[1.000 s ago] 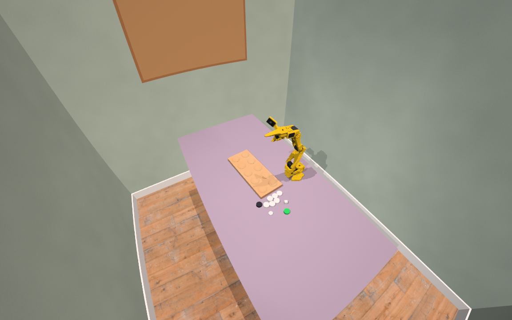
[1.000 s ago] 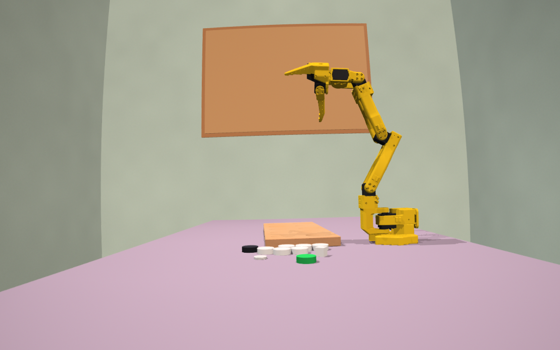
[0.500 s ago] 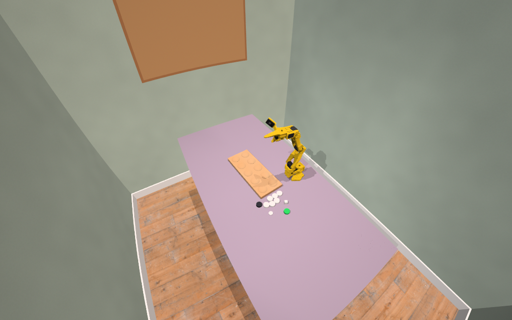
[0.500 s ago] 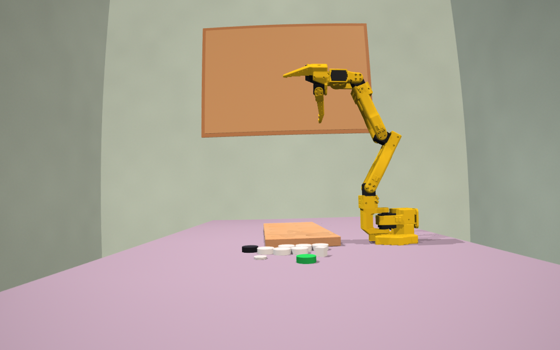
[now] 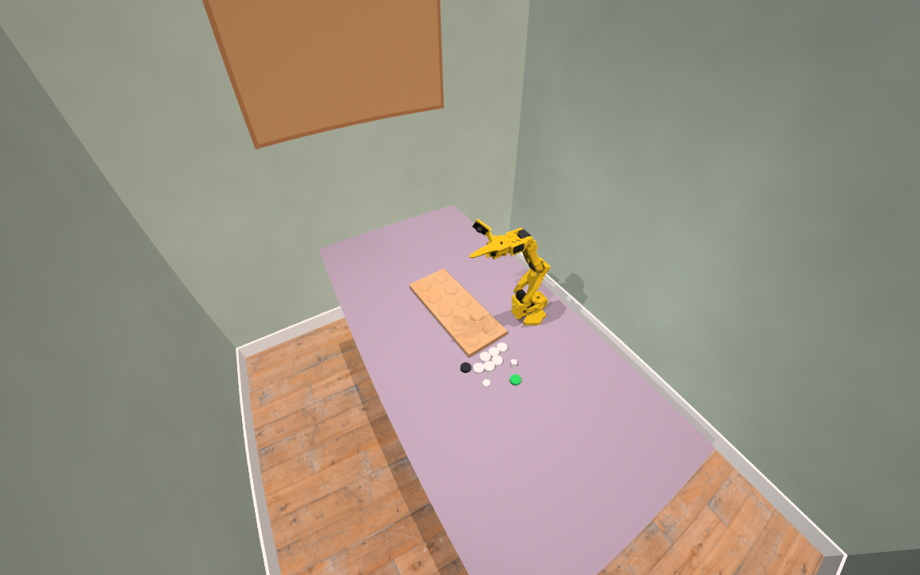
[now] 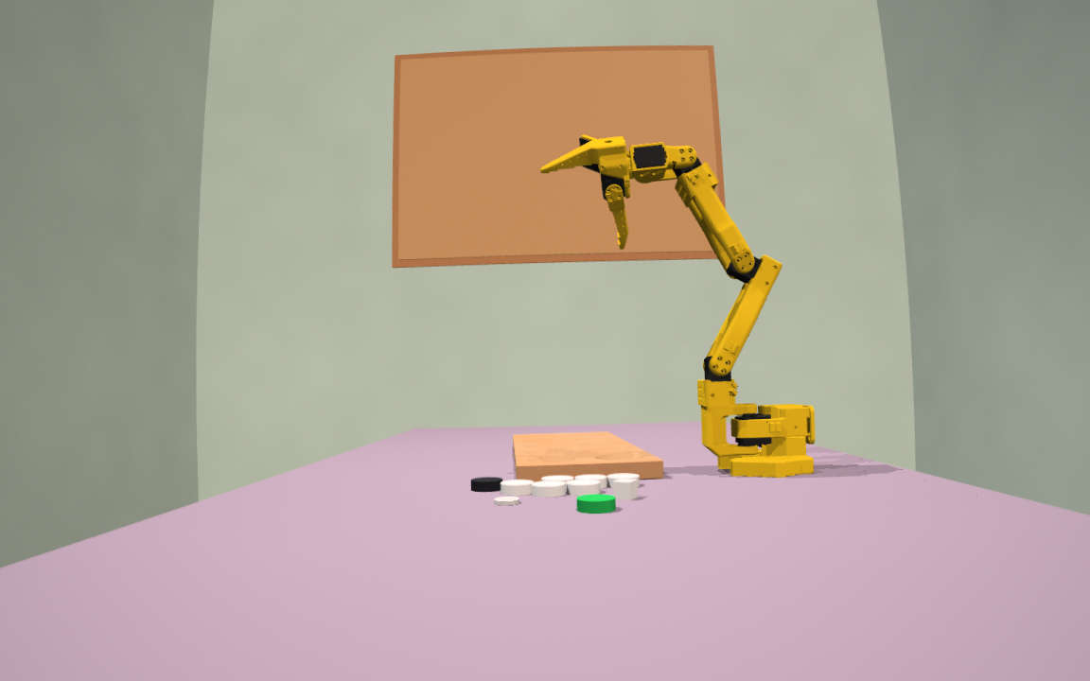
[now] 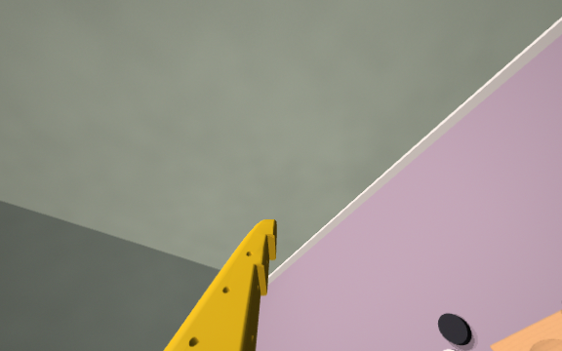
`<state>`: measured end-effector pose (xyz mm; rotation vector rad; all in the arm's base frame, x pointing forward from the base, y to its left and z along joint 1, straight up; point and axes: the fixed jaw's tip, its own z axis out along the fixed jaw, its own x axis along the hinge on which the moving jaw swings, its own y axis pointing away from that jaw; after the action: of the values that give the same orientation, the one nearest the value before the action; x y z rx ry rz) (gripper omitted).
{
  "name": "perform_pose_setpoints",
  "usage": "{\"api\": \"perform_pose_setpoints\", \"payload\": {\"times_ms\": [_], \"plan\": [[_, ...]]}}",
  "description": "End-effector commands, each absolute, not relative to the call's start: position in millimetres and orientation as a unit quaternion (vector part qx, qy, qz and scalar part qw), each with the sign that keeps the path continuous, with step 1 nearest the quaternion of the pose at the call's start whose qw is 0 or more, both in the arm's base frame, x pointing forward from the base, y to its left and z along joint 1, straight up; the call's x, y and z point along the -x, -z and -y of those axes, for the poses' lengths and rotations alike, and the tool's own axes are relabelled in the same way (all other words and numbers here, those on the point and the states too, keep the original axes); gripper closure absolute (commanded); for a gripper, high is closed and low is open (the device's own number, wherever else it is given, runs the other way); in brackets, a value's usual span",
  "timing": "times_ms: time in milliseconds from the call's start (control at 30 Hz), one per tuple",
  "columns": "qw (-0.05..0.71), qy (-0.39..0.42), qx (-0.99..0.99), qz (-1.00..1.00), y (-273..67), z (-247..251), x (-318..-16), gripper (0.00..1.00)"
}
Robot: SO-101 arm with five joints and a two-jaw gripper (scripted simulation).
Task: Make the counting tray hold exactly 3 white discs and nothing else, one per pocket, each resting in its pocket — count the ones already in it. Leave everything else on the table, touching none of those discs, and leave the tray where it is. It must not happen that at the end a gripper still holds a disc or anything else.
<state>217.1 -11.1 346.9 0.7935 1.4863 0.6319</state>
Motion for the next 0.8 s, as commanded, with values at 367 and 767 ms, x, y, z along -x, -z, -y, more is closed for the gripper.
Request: {"api": "perform_pose_setpoints", "payload": {"times_ms": [367, 767], "plan": [[0.6, -0.229, -0.325, -0.694, -324, 11, -223, 0.0], [0.568, -0.193, -0.313, -0.737, -300, 11, -230, 0.0]]}}
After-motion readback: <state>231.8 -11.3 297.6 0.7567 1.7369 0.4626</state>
